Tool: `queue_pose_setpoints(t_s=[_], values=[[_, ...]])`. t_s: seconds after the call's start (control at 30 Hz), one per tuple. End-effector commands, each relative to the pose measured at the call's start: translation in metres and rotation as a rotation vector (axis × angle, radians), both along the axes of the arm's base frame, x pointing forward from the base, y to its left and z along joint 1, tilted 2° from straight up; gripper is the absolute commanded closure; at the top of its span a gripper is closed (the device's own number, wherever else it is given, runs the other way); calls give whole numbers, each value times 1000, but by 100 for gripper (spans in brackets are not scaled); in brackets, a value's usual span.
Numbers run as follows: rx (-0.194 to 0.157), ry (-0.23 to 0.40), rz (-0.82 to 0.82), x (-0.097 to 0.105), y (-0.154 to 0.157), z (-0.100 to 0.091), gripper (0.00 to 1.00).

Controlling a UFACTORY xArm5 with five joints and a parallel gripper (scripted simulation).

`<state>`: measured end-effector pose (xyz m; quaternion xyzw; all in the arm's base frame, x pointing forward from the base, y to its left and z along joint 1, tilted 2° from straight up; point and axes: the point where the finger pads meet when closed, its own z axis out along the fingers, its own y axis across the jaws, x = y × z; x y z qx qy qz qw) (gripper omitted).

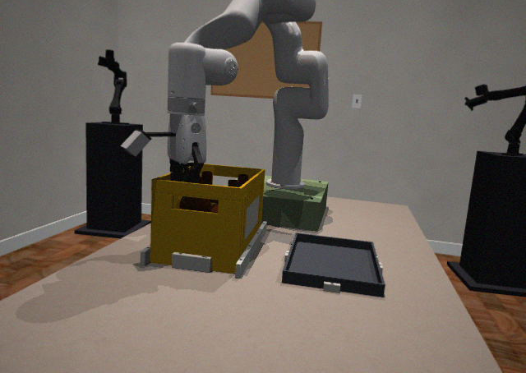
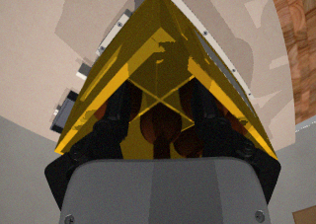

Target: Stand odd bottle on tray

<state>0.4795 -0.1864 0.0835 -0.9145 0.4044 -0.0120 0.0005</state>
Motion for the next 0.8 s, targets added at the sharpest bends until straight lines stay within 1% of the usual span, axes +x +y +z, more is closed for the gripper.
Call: queue_pose_setpoints(t_s=[0.0, 0.23, 0.37, 0.53, 0.73, 0.77], values=[[-2, -4, 0, 1, 0, 2, 35], [-2, -4, 0, 1, 0, 3, 35], [-2, -4, 0, 1, 0, 7, 35], [-2, -4, 0, 1, 0, 17, 35], [-2, -4, 0, 0, 0, 36, 35], [-2, -4, 0, 0, 0, 36, 35]])
